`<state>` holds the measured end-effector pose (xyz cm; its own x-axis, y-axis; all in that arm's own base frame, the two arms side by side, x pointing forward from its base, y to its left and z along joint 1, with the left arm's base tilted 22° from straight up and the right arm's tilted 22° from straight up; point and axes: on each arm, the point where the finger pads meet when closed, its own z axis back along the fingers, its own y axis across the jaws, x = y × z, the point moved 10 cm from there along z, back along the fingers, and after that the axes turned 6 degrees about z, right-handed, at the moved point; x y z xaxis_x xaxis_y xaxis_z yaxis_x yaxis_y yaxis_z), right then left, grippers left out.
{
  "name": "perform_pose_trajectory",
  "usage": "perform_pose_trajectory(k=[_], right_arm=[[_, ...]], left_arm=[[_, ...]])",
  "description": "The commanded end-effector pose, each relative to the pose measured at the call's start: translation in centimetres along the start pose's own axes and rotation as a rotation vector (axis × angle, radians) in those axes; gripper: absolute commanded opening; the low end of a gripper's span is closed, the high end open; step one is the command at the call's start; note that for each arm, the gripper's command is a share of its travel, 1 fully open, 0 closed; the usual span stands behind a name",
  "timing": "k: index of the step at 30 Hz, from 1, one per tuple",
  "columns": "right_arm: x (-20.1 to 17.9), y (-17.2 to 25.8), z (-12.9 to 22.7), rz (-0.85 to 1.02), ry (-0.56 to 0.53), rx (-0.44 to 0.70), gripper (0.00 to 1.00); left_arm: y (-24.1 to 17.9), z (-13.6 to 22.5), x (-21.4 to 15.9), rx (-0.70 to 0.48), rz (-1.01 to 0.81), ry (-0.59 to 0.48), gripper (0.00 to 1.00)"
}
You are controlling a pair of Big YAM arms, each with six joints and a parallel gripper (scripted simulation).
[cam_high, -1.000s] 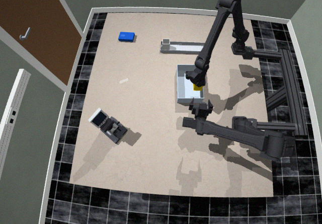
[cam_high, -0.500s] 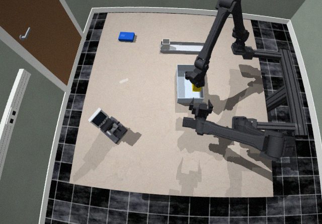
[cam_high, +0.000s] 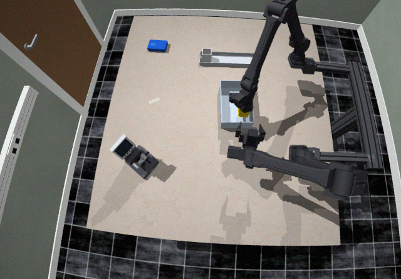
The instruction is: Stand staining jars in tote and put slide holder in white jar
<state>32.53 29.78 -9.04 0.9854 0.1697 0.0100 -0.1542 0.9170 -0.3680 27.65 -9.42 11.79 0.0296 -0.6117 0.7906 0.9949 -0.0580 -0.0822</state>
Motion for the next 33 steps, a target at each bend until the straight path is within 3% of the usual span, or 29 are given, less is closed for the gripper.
perform_pose_trajectory(k=[1, 4, 14, 17, 33], right_arm=[[1.0, 0.3, -1.0, -0.011, -0.022, 0.014, 0.57], [1.1, 0.8, 0.2, -0.003, -0.043, 0.027, 0.57], [1.1, 0.8, 0.2, -0.003, -0.042, 0.027, 0.57], [-0.1, -0.1, -1.4, 0.025, -0.014, 0.002, 0.57], [0.5, 0.5, -0.6, 0.019, -0.033, 0.018, 0.57]], left_arm=[[1.2, 0.9, 0.8, 0.029, -0.038, -0.009, 1.00], [1.2, 0.9, 0.8, 0.029, -0.038, -0.009, 1.00], [1.2, 0.9, 0.8, 0.029, -0.038, -0.009, 1.00], [1.2, 0.9, 0.8, 0.029, -0.038, -0.009, 1.00], [1.2, 0.9, 0.8, 0.029, -0.038, -0.009, 1.00]])
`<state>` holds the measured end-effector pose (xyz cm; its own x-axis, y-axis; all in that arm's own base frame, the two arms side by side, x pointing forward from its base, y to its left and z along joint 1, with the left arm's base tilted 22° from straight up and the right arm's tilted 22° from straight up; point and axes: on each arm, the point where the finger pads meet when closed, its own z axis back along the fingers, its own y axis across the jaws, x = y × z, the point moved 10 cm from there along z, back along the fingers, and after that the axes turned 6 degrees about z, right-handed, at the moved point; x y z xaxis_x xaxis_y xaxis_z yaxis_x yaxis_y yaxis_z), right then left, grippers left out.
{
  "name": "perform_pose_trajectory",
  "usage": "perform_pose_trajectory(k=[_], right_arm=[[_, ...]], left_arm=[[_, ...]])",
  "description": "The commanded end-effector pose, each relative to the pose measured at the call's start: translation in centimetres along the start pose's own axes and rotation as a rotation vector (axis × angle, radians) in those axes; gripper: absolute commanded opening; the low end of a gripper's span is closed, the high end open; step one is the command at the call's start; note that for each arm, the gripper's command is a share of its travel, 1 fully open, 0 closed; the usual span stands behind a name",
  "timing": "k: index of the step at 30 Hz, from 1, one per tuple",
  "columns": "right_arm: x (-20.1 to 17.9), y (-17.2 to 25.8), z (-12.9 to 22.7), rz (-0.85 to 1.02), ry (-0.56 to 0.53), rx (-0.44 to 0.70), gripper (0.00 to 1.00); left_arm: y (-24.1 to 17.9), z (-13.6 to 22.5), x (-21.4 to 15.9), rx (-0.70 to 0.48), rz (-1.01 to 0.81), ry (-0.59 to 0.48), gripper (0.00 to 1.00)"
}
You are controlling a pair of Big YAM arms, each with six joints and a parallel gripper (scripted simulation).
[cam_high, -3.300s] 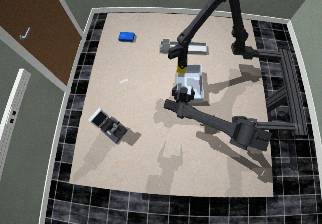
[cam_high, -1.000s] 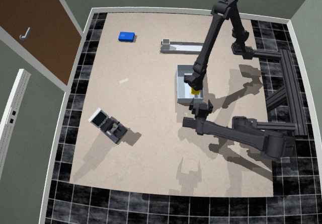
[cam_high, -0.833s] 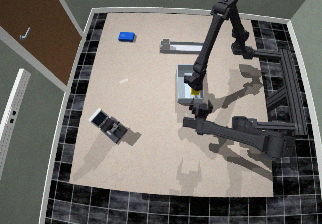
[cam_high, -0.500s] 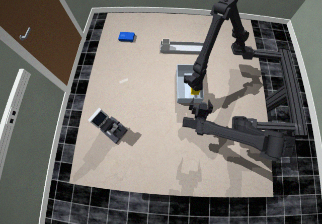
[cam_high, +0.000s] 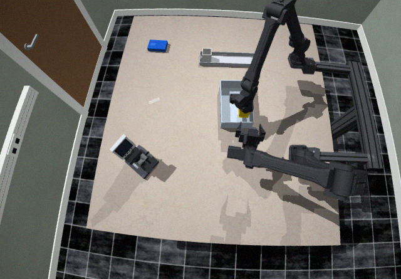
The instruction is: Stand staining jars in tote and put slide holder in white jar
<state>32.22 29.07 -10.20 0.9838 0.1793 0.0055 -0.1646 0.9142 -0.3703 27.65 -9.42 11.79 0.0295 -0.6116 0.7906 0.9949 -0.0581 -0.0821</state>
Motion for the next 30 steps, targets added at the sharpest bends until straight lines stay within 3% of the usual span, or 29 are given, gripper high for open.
perform_pose_trajectory(k=[1, 30], right_arm=[[1.1, 0.9, 0.4, 0.005, -0.023, 0.014, 0.57], [1.0, 0.4, -5.4, 0.010, -0.020, 0.011, 0.57]], left_arm=[[1.2, 0.9, 0.8, 0.029, -0.038, -0.009, 1.00], [1.2, 0.9, 0.8, 0.029, -0.038, -0.009, 1.00]])
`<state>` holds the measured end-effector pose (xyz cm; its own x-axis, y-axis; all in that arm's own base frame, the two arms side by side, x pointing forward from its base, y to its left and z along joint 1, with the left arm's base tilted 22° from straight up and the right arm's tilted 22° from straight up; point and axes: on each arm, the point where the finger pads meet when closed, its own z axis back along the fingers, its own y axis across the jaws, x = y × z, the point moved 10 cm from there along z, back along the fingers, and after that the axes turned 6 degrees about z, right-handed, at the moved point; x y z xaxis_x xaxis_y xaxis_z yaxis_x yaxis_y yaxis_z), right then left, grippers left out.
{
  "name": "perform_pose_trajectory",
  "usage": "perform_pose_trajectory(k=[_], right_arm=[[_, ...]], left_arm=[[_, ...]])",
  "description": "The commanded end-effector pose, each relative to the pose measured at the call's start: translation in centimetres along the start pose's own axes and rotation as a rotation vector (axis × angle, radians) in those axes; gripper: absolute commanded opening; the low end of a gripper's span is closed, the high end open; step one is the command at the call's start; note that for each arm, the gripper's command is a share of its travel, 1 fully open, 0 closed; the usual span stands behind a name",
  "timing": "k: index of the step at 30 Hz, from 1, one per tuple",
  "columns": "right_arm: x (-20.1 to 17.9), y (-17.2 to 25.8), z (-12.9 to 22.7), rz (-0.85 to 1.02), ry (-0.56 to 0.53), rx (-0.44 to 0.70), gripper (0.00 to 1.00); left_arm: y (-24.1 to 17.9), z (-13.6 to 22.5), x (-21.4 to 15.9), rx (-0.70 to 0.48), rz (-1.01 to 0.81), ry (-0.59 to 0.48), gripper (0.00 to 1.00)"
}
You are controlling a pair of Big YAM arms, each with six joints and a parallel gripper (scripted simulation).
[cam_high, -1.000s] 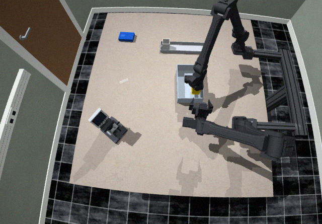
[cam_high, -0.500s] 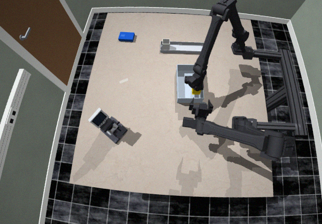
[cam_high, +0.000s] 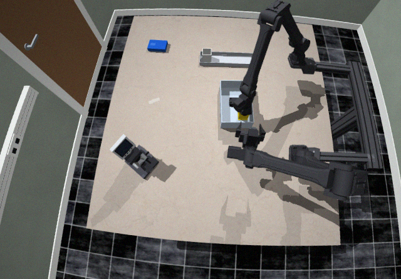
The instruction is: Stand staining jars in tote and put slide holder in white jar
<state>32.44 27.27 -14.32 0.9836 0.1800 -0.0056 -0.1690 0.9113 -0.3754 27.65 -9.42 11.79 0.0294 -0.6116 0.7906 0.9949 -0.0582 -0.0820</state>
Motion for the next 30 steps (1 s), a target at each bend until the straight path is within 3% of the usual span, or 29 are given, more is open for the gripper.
perform_pose_trajectory(k=[1, 5, 8, 11, 16, 17, 21, 30], right_arm=[[1.2, 0.5, -1.1, 0.005, -0.031, 0.017, 0.57], [1.2, 0.4, -1.8, 0.000, -0.028, 0.017, 0.57], [0.2, 0.4, 0.7, -0.001, -0.043, 0.025, 0.57], [0.5, 0.1, 1.0, -0.004, -0.047, 0.029, 0.91], [0.9, 0.4, 1.2, -0.010, -0.062, 0.039, 0.91], [0.5, 0.7, 1.2, -0.005, -0.056, 0.035, 1.00], [-1.4, 0.7, 1.9, 0.008, -0.025, 0.013, 1.00], [-0.5, 0.7, 3.6, -0.002, -0.044, 0.025, 1.00]], left_arm=[[1.2, 0.9, 0.8, 0.029, -0.038, -0.009, 1.00], [1.2, 0.9, 0.8, 0.029, -0.038, -0.009, 1.00], [1.2, 0.9, 0.8, 0.029, -0.038, -0.009, 1.00], [1.2, 0.9, 0.8, 0.029, -0.038, -0.009, 1.00], [1.2, 0.9, 0.8, 0.029, -0.038, -0.009, 1.00], [1.2, 0.9, 0.8, 0.029, -0.038, -0.009, 1.00], [1.2, 0.9, 0.8, 0.029, -0.038, -0.009, 1.00], [1.2, 0.9, 0.8, 0.029, -0.038, -0.009, 1.00]])
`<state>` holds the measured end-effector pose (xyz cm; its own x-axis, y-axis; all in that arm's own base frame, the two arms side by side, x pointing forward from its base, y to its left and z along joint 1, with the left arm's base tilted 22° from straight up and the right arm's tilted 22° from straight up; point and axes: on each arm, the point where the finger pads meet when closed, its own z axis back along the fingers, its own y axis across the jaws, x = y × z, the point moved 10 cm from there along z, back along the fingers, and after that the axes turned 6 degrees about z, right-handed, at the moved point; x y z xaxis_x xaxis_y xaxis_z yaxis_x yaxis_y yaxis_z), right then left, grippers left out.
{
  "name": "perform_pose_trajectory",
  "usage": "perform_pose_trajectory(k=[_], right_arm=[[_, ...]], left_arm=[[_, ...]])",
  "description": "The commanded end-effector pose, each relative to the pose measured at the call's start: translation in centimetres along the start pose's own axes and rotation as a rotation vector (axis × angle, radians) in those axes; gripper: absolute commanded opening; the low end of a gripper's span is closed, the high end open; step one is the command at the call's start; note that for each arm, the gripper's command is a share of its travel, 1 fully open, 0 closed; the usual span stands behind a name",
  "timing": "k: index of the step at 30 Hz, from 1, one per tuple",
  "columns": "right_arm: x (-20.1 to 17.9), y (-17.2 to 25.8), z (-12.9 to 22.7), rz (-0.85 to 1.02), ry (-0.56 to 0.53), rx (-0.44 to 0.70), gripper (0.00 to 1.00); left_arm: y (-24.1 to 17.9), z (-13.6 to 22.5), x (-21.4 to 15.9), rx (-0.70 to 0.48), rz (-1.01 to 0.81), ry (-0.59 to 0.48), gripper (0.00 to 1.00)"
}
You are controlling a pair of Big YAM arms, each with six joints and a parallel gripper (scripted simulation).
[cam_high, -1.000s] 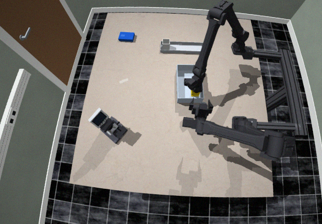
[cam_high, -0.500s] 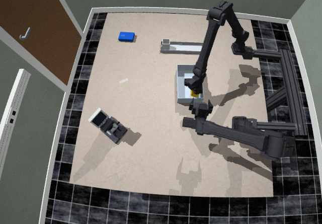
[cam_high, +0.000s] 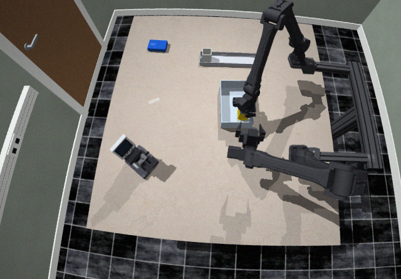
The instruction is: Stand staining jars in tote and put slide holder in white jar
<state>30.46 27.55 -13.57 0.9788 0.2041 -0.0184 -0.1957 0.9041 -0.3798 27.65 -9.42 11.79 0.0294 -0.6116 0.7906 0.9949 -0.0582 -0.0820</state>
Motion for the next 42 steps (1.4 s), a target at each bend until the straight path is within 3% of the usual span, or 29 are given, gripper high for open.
perform_pose_trajectory(k=[1, 9, 18, 29, 34, 42], right_arm=[[2.1, 0.1, 3.1, -0.034, -0.052, 0.035, 1.00], [4.5, -0.6, 9.6, -0.067, -0.111, 0.078, 1.00], [5.0, -7.5, 9.1, 0.018, -0.172, 0.050, 1.00], [7.2, -19.4, 7.7, 0.036, -0.319, -0.003, 1.00], [7.8, -22.5, 7.3, 0.039, -0.356, -0.014, 1.00], [10.3, -32.3, 6.6, 0.032, -0.482, -0.063, 1.00]], left_arm=[[1.2, 0.9, 0.8, 0.029, -0.038, -0.009, 1.00], [1.2, 0.9, 0.8, 0.029, -0.038, -0.009, 1.00], [7.0, -1.2, 3.3, 0.010, -0.019, 0.003, 1.00], [18.7, -8.7, 7.4, -0.018, -0.026, 0.018, 1.00], [21.2, -11.1, 8.5, -0.020, -0.034, 0.019, 1.00], [27.0, -19.6, 10.6, -0.034, -0.044, 0.017, 1.00]])
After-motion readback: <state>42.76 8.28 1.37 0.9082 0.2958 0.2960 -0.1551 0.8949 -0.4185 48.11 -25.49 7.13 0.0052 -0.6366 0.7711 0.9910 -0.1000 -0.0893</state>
